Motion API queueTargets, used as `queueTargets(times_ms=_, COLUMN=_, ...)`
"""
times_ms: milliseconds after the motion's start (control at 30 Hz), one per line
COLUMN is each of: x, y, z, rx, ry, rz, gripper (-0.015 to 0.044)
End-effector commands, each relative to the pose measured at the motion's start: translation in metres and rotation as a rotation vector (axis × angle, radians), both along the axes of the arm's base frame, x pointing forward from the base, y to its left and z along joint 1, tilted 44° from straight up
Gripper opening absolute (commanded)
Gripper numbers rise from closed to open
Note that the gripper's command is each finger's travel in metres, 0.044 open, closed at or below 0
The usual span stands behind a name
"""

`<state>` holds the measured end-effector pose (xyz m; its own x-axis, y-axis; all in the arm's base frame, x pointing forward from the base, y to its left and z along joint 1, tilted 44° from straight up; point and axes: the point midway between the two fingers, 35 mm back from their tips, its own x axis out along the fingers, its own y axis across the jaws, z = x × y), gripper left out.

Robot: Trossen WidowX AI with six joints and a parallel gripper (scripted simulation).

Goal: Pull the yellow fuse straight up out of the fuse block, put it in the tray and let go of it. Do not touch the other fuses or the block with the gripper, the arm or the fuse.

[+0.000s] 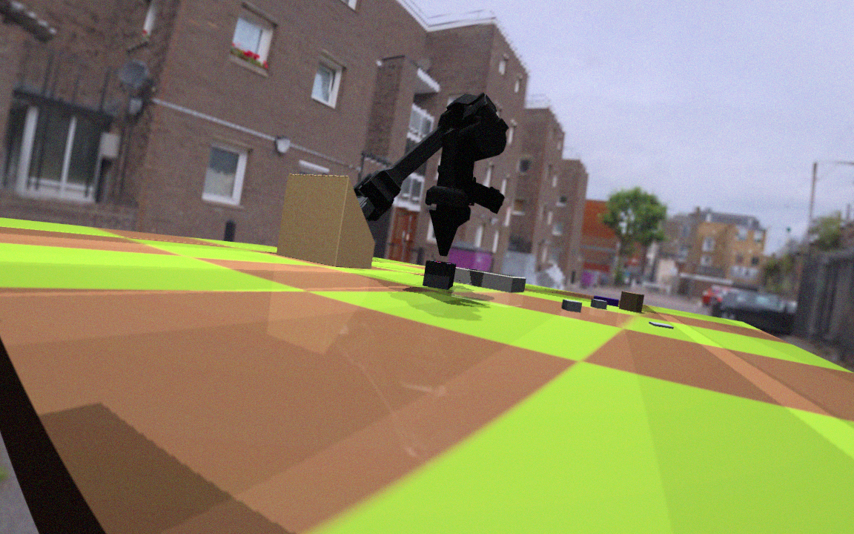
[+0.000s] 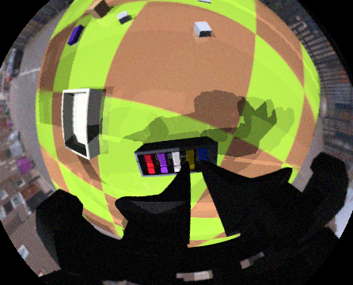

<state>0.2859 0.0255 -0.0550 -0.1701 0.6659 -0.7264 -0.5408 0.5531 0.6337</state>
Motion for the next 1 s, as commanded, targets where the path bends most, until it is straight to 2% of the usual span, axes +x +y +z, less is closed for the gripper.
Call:
queueTargets(times_ms=0, x=-0.0037, y=0.0046, z=-0.0042, rx=0.004, ry=0.012, rz=-0.004, gripper=0.0068)
queueTargets(times_ms=967, x=-0.0058, y=0.0122, z=-0.0124, rx=0.005, ry=0.012, rz=-0.004, gripper=0.0068)
